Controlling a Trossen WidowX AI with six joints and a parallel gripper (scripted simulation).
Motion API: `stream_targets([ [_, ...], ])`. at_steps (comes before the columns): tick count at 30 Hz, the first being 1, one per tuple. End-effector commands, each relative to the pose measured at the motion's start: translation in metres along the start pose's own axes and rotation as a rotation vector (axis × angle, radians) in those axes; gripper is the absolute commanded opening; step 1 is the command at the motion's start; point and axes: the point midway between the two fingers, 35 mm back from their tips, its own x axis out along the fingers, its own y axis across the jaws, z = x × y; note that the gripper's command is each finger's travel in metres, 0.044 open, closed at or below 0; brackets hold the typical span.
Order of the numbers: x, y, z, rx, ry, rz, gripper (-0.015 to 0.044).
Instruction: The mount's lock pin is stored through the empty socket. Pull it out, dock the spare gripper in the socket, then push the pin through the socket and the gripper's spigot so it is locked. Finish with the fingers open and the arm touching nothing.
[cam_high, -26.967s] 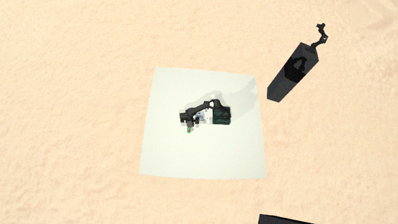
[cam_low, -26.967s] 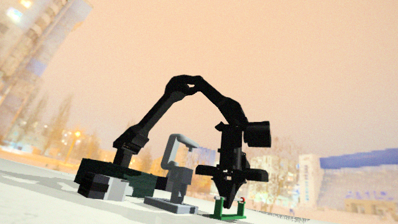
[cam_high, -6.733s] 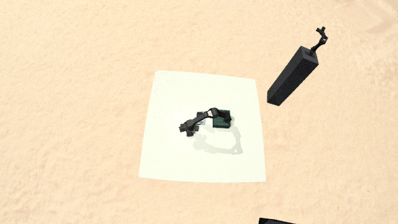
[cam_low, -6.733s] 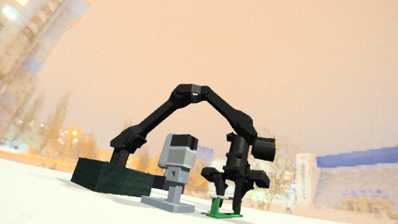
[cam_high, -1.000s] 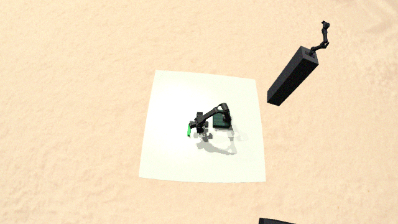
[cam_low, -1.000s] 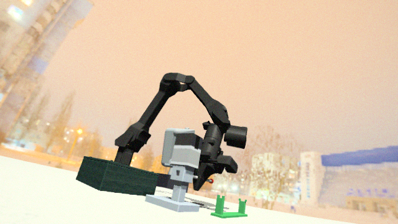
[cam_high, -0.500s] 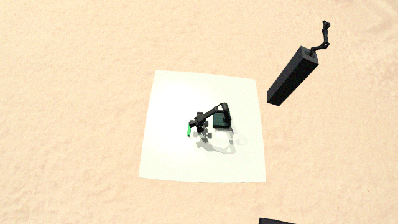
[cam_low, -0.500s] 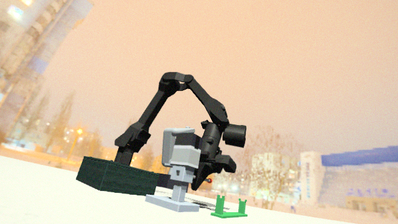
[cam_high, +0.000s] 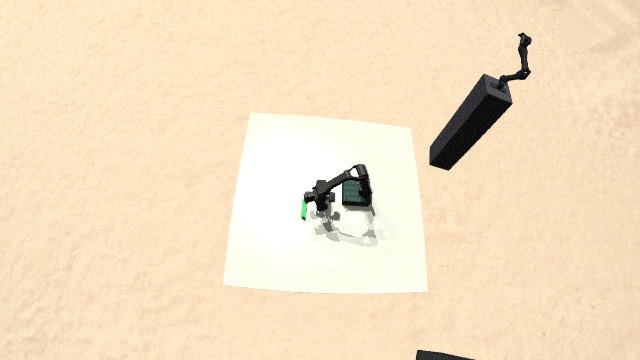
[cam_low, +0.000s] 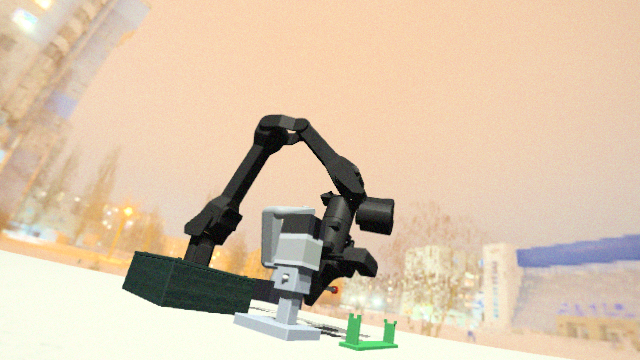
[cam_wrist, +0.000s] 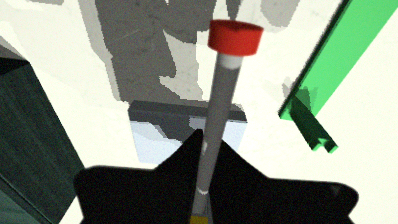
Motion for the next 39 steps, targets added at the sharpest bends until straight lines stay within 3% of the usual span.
stream_targets([
  [1,0.000,0.000,-0.003,-0.003,0.000,-0.002,0.0000],
  [8,0.001,0.000,-0.006,-0.003,0.000,0.000,0.0000],
  [16,0.001,0.000,-0.005,0.000,0.000,0.002,0.0200],
  [39,-0.033,0.003,0.012,-0.010,0.006,0.014,0.0200],
])
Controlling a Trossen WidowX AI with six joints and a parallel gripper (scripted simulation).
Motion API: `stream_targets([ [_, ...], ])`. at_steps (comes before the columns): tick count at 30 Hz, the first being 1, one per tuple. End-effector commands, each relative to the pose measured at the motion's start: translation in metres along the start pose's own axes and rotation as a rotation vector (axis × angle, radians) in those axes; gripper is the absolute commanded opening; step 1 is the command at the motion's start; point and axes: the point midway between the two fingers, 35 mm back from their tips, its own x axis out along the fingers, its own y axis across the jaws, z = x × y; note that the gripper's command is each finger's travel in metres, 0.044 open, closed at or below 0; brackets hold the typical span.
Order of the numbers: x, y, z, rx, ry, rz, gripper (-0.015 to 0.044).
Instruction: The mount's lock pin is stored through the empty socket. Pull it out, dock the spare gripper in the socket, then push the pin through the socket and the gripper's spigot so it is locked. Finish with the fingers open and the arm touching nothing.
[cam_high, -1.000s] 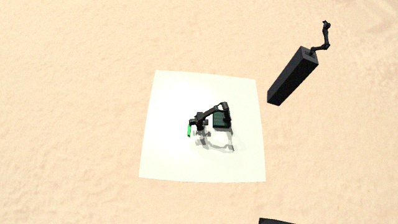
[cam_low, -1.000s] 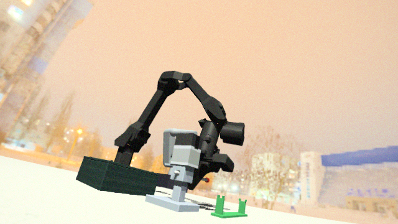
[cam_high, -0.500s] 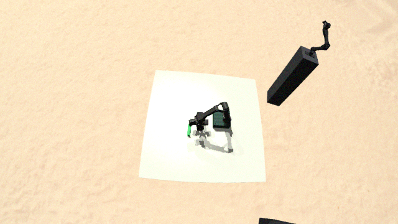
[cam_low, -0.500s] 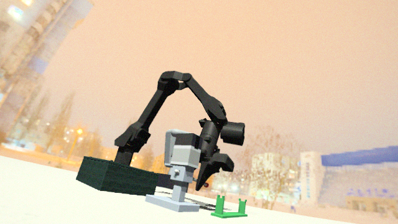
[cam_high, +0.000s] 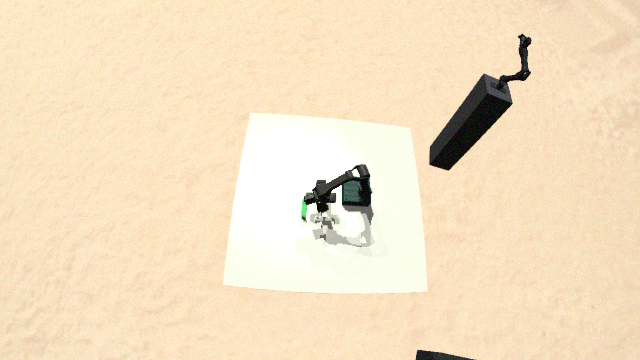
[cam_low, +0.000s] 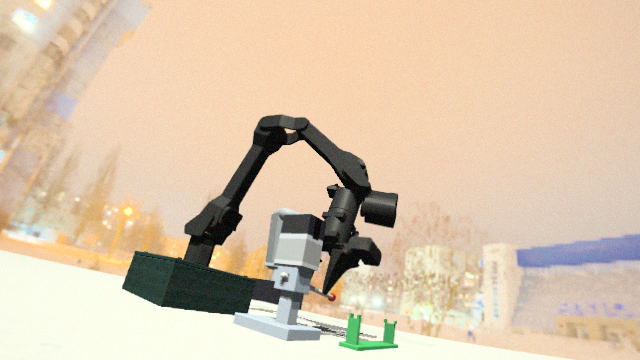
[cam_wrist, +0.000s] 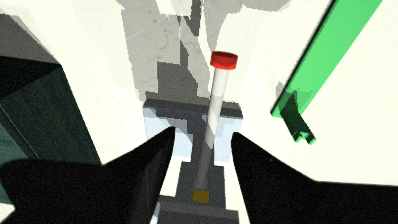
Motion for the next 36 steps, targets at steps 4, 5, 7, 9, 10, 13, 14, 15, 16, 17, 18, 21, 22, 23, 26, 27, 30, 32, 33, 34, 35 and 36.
stream_targets([
  [4,-0.015,0.001,0.007,-0.001,0.000,0.000,0.0200],
  [5,-0.017,0.001,0.007,-0.001,0.000,0.001,0.0200],
  [7,-0.020,0.001,0.009,-0.003,0.001,0.001,0.0200],
  [9,-0.024,0.001,0.011,-0.004,0.002,0.002,0.0200],
  [10,-0.026,0.001,0.011,-0.004,0.003,0.002,0.0200],
  [13,-0.031,0.002,0.014,-0.006,0.004,0.002,0.0200],
  [14,-0.033,0.002,0.015,-0.006,0.005,0.003,0.0200],
  [15,-0.035,0.002,0.015,-0.007,0.005,0.003,0.0200],
  [16,-0.037,0.002,0.016,-0.007,0.006,0.003,0.0200],
  [17,-0.039,0.002,0.017,-0.008,0.006,0.003,0.0200],
  [18,-0.040,0.002,0.018,-0.008,0.007,0.003,0.0200],
  [21,-0.046,0.002,0.020,-0.010,0.008,0.004,0.0200],
  [22,-0.048,0.003,0.021,-0.011,0.009,0.004,0.0200],
  [23,-0.050,0.003,0.022,-0.011,0.010,0.004,0.0200],
  [26,-0.057,0.003,0.025,-0.013,0.011,0.003,0.0200],
  [27,-0.059,0.003,0.025,-0.013,0.011,0.003,0.0200],
  [30,-0.065,0.003,0.028,-0.015,0.012,0.002,0.0200],
  [32,-0.060,0.003,0.025,-0.016,0.014,0.001,0.0226],
  [33,-0.060,0.003,0.025,-0.016,0.014,0.001,0.0253],
  [34,-0.060,0.003,0.025,-0.016,0.014,0.001,0.0279],
  [35,-0.060,0.003,0.025,-0.016,0.014,0.001,0.0305],
  [36,-0.060,0.003,0.025,-0.016,0.014,0.001,0.0331],
])
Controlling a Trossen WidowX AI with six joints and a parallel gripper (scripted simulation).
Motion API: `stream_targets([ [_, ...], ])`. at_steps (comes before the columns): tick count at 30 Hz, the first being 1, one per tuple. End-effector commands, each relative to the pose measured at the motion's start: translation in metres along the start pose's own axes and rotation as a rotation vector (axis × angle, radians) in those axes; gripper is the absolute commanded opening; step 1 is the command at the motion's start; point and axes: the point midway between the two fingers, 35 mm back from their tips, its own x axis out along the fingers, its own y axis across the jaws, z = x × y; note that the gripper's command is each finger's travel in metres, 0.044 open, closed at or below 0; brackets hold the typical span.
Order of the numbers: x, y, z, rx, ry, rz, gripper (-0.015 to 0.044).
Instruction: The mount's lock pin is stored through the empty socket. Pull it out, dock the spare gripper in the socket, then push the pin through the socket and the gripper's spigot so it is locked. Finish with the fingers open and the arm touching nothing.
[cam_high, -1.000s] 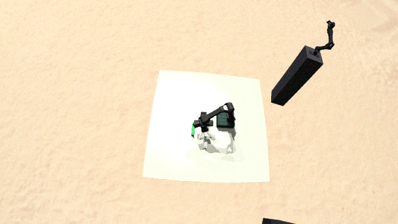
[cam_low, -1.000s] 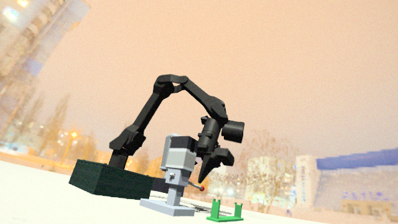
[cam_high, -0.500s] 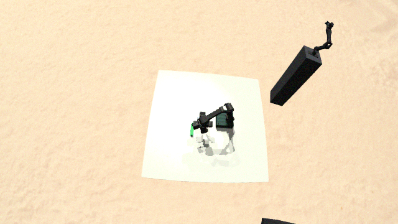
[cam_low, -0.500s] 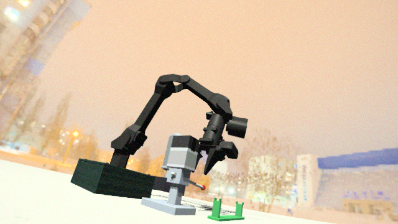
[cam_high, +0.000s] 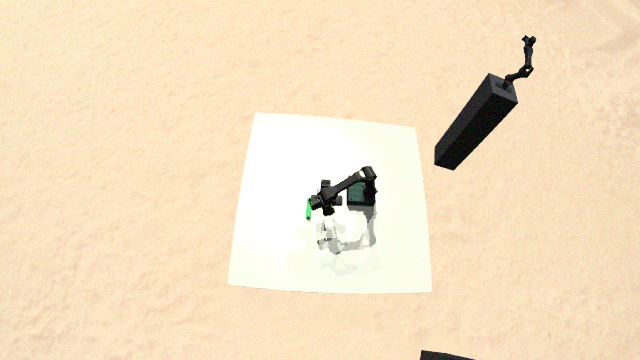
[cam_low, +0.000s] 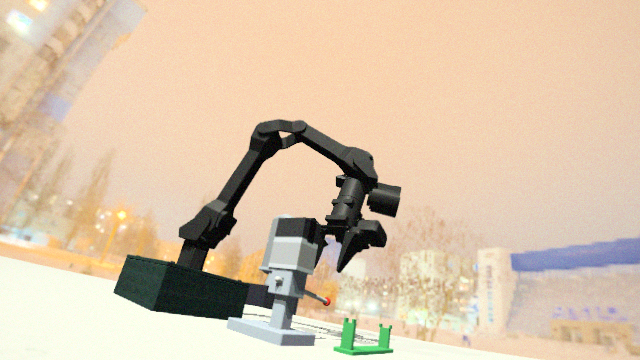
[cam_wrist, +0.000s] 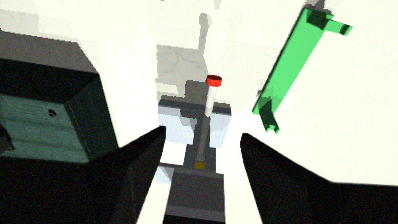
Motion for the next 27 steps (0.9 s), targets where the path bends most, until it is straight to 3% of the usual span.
stream_targets([
  [1,0.0004,0.0002,-0.0001,-0.003,0.000,0.000,0.0358],
  [5,0.0004,0.0002,-0.0001,-0.003,0.000,0.000,0.0440],
  [27,0.0004,0.0002,-0.0001,-0.003,0.000,0.000,0.0440],
])
